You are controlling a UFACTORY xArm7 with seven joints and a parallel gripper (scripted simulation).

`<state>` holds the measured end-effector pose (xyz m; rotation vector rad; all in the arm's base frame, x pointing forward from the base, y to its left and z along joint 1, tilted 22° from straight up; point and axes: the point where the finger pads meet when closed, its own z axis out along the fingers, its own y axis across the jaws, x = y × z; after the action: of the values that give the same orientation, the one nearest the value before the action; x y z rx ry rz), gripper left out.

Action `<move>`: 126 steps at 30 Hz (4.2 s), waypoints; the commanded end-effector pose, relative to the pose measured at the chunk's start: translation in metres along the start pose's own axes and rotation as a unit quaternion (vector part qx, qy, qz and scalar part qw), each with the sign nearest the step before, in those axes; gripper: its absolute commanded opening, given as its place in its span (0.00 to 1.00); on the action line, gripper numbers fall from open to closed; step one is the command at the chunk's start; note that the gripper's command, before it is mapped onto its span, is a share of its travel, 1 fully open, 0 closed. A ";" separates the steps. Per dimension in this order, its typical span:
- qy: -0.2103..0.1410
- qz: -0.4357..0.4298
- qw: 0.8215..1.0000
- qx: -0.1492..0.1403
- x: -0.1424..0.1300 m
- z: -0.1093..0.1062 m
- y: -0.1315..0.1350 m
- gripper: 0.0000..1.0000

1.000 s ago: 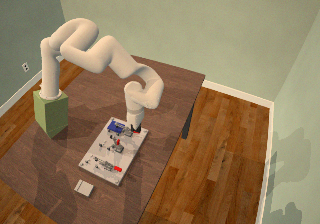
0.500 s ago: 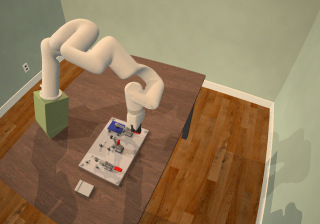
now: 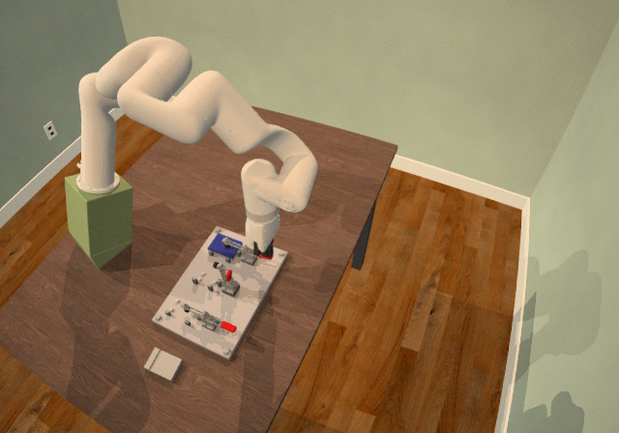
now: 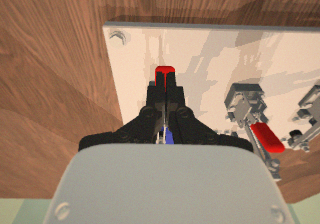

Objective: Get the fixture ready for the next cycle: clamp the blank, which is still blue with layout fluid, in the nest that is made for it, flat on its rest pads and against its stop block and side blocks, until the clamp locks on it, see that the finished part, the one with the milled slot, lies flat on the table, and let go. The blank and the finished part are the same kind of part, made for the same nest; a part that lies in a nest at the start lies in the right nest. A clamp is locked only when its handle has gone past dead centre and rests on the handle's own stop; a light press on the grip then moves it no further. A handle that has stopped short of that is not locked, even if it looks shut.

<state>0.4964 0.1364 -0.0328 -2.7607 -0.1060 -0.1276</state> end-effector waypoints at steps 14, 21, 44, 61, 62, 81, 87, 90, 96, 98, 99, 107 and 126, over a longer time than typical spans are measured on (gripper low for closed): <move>0.001 0.000 1.000 0.000 0.001 0.001 0.000 0.00; 0.001 0.000 1.000 0.000 0.001 0.001 0.000 0.00; 0.001 0.000 1.000 0.000 0.001 0.003 0.000 0.00; 0.001 0.000 1.000 0.000 0.001 0.005 0.000 0.00; 0.001 0.000 1.000 0.000 0.001 0.005 0.000 0.00; 0.001 0.000 1.000 0.000 0.001 0.007 0.000 0.00; 0.001 0.000 1.000 0.000 0.001 0.009 0.000 0.00; 0.001 0.000 1.000 0.000 0.001 0.009 0.000 0.00; 0.001 0.000 1.000 0.000 0.001 0.009 0.000 0.00; 0.001 0.000 1.000 0.000 0.001 0.009 0.000 0.00; 0.001 0.000 1.000 0.000 0.001 0.009 0.000 0.00; 0.001 0.000 1.000 0.000 0.001 0.011 0.000 0.00; 0.001 0.000 1.000 0.000 0.001 0.013 0.000 0.00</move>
<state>0.4982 0.1411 -0.0446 -2.7613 -0.1054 -0.1300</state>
